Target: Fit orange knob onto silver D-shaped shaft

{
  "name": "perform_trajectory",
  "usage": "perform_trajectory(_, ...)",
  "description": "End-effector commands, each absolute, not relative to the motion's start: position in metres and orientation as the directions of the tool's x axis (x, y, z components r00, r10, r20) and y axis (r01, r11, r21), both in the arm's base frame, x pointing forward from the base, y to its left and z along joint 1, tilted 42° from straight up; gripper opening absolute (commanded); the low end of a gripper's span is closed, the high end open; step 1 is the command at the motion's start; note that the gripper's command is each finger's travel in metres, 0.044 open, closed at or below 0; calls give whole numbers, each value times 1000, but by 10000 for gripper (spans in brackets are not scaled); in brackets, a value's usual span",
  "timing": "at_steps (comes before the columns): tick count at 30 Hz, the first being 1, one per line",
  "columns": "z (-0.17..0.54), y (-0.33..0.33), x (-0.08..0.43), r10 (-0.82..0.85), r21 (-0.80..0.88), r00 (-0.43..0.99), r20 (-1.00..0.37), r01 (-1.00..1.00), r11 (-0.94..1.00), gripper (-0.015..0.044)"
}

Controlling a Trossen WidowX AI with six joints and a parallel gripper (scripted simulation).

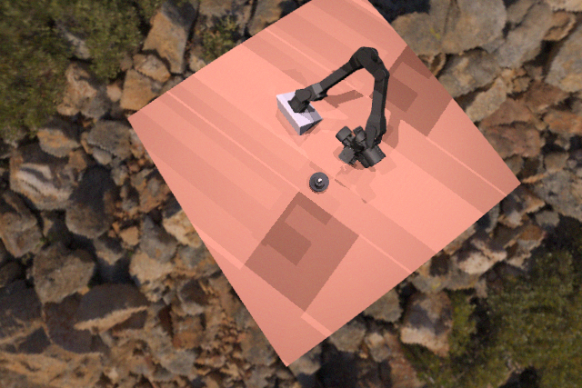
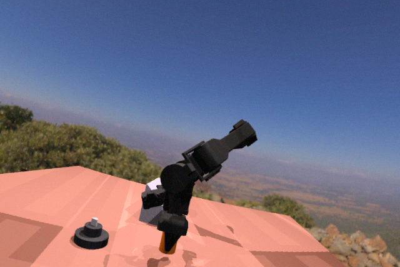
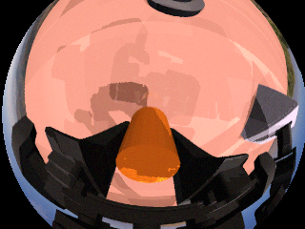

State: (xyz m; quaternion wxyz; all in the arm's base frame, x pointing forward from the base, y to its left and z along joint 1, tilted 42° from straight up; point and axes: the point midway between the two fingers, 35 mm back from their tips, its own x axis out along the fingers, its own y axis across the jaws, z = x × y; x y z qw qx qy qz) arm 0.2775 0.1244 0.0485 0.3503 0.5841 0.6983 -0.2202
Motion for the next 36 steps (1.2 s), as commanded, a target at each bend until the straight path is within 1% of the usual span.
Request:
perform_trajectory(1, 35, 137, 276, 668, 91, -82, -740, 971, 220, 0)
perform_trajectory(10, 29, 141, 277, 669, 91, -84, -738, 971, 221, 0)
perform_trajectory(19, 30, 140, 277, 665, 96, -82, -742, 969, 227, 236)
perform_trajectory(35, 30, 140, 277, 665, 96, -82, -742, 969, 227, 240)
perform_trajectory(36, 32, 139, 277, 665, 96, -82, -742, 969, 227, 266)
